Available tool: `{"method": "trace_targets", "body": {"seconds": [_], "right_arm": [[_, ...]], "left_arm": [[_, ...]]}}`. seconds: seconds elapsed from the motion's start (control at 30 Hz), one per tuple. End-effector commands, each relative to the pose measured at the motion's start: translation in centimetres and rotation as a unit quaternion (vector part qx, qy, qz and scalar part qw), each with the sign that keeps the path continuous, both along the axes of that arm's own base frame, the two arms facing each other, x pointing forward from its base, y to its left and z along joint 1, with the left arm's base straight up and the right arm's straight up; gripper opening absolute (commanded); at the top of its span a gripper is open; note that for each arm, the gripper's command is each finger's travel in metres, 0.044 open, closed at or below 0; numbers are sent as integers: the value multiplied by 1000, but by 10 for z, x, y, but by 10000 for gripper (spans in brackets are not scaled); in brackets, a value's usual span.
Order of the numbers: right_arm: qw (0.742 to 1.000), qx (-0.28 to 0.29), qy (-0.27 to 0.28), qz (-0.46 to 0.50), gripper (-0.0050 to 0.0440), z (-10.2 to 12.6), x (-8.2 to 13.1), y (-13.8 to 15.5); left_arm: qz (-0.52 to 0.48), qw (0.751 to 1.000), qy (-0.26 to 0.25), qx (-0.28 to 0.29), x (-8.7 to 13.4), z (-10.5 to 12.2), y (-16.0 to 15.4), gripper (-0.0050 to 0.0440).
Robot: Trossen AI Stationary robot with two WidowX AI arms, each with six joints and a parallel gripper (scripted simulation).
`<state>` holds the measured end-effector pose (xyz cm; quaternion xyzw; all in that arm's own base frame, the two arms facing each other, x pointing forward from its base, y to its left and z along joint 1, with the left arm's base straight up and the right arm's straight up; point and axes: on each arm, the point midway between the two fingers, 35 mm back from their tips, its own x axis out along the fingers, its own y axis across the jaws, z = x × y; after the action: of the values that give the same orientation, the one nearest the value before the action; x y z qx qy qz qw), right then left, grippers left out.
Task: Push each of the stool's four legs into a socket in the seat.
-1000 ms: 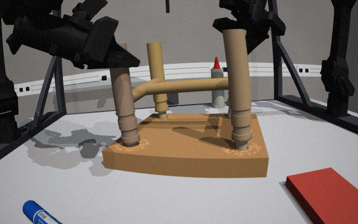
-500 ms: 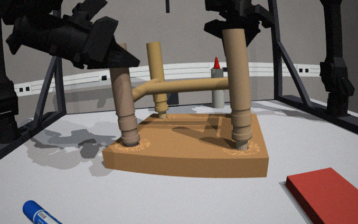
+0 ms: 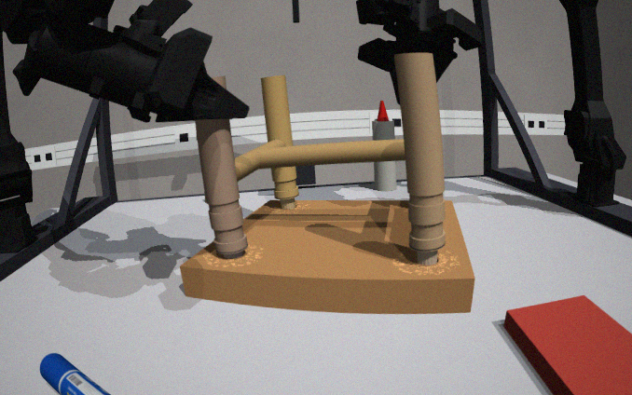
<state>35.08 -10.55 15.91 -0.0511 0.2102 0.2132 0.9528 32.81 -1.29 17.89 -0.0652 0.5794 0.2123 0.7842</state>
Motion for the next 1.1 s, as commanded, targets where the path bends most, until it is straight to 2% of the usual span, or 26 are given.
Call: {"method": "trace_targets", "body": {"seconds": [0.0,0.1,0.13,0.3,0.4,0.47,0.57,0.6,0.67,0.87,0.9,0.97,1.03,1.07], "right_arm": [[1000,-2,-8,-4,104,8,0,-3],[1000,-2,-8,-4,104,8,0,-3],[1000,-2,-8,-4,128,8,0,-3],[1000,-2,-8,-4,248,8,0,-3],[1000,-6,-16,-4,320,16,-5,-6],[1000,-6,-16,-4,320,16,-5,-6],[1000,-9,-17,-4,392,21,-11,-9],[1000,-9,-18,-4,400,22,-12,-10],[1000,-10,-18,-4,400,24,-15,-12],[1000,-10,-17,-4,400,35,-41,-23],[1000,-10,-17,-4,376,35,-41,-23],[1000,-15,-9,-15,328,35,-41,-26],[1000,-15,-9,-15,328,35,-41,-26],[999,-22,-2,-24,304,34,-40,-28]], "left_arm": [[3,1000,-3,17,-1,7,8,176],[3,1000,-4,17,-2,8,8,248],[3,1000,-4,17,-2,8,8,260],[3,1000,-5,16,-1,8,8,260],[3,1000,-7,16,-2,19,3,260],[3,1000,-7,16,-2,19,3,260],[3,1000,-5,16,-7,39,-4,260],[3,1000,-5,16,-9,47,-7,260],[3,1000,-4,16,-11,54,-9,260],[3,1000,-4,16,-12,55,-10,260],[3,1000,-4,16,-12,55,-10,260],[3,1000,-6,15,-13,55,-8,212],[3,1000,-6,15,-13,55,-8,212],[5,1000,-10,16,-14,56,-4,188]]}}
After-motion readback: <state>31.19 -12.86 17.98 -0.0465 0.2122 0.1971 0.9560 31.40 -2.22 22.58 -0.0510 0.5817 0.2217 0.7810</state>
